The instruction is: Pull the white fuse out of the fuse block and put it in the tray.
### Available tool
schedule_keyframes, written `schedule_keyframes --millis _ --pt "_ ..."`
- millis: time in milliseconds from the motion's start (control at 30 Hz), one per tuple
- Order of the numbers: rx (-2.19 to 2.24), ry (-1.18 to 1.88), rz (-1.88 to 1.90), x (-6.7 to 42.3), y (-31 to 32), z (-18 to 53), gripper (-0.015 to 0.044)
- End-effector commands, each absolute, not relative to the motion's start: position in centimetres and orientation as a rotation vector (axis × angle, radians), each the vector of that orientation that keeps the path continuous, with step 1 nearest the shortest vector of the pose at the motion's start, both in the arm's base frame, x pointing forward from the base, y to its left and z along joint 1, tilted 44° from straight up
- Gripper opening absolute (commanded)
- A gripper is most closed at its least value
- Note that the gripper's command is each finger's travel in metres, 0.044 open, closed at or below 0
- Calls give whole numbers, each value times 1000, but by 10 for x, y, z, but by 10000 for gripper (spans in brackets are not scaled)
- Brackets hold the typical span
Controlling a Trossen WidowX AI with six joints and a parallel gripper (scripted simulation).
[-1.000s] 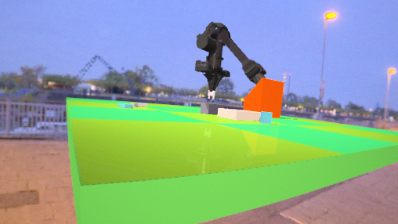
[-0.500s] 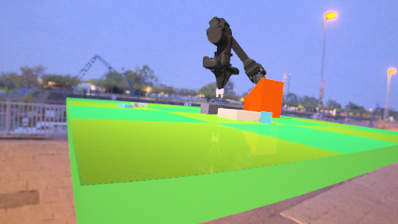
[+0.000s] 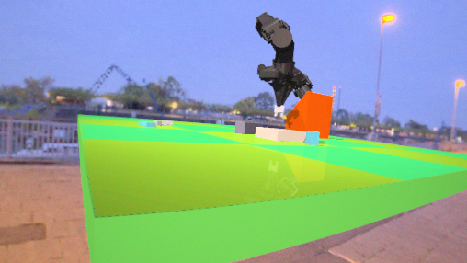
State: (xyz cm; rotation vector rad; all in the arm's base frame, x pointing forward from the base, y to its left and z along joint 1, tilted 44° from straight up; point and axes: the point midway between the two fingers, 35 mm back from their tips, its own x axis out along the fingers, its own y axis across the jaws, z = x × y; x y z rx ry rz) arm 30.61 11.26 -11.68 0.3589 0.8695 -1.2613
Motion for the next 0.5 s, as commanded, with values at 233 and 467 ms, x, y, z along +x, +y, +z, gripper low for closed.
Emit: schedule_keyframes --millis 233,467 --pt "352 871 -1273 299 119 -134 0" --pt "352 871 -1273 300 111 -143 0"
